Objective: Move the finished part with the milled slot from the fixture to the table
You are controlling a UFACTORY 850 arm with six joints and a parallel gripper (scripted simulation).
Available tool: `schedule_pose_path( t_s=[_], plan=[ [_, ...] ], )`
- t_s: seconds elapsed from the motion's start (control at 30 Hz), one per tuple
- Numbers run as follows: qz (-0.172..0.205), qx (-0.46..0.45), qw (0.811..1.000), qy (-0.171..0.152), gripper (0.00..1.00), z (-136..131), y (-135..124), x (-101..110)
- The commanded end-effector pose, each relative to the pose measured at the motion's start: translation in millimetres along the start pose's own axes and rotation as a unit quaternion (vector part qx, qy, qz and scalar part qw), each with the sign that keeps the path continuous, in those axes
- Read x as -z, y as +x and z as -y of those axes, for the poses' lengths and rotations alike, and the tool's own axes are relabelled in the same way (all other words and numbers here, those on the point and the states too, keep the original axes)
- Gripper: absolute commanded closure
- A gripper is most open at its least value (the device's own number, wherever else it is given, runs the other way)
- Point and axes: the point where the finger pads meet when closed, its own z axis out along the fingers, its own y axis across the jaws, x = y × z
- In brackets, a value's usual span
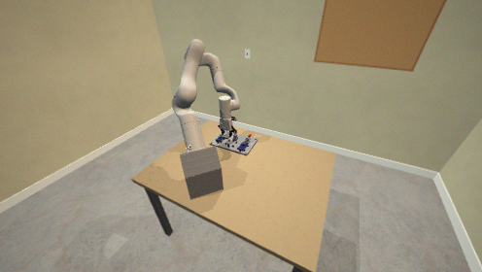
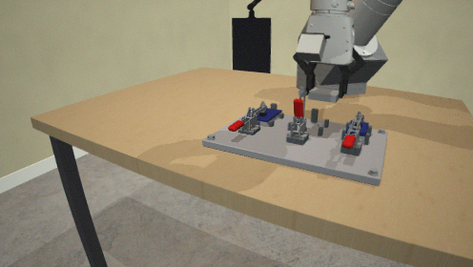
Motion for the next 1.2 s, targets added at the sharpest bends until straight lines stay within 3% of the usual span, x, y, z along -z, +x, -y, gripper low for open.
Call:
schedule_pose_path(
  t_s=[0.0,1.17],
  plan=[
    [0.000,0.000,1.000,-0.001,1.00,8.3,0.4,0.3],
    [0.000,0.000,1.000,-0.001,1.00,145.9,0.6,0.1]
  ],
)
